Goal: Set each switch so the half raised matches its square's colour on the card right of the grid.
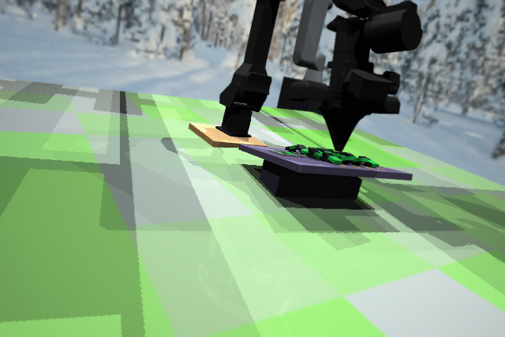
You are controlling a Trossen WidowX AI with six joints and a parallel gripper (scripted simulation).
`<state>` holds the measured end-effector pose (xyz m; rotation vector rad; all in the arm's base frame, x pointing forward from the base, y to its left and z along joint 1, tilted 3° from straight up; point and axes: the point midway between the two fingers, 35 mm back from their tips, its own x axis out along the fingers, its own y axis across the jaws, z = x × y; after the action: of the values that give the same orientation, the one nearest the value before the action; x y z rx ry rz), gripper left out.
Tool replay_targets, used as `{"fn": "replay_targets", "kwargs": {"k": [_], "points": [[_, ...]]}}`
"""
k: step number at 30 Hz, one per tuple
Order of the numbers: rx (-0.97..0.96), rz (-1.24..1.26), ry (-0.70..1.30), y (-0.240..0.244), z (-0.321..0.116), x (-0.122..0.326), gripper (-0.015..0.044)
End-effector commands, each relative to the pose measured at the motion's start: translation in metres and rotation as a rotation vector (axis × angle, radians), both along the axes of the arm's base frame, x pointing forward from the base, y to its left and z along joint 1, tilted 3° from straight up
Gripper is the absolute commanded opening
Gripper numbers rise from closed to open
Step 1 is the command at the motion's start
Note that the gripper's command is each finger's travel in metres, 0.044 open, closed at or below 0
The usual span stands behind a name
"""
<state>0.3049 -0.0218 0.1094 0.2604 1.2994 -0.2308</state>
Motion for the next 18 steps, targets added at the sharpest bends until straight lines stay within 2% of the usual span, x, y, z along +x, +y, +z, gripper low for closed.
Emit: {"fn": "replay_targets", "kwargs": {"k": [1,18], "points": [[-0.005,0.000,-0.001,-0.0006,-0.0004,0.0002,0.0000],[-0.005,0.000,-0.001,-0.0007,-0.0027,0.0008,0.0000]]}}
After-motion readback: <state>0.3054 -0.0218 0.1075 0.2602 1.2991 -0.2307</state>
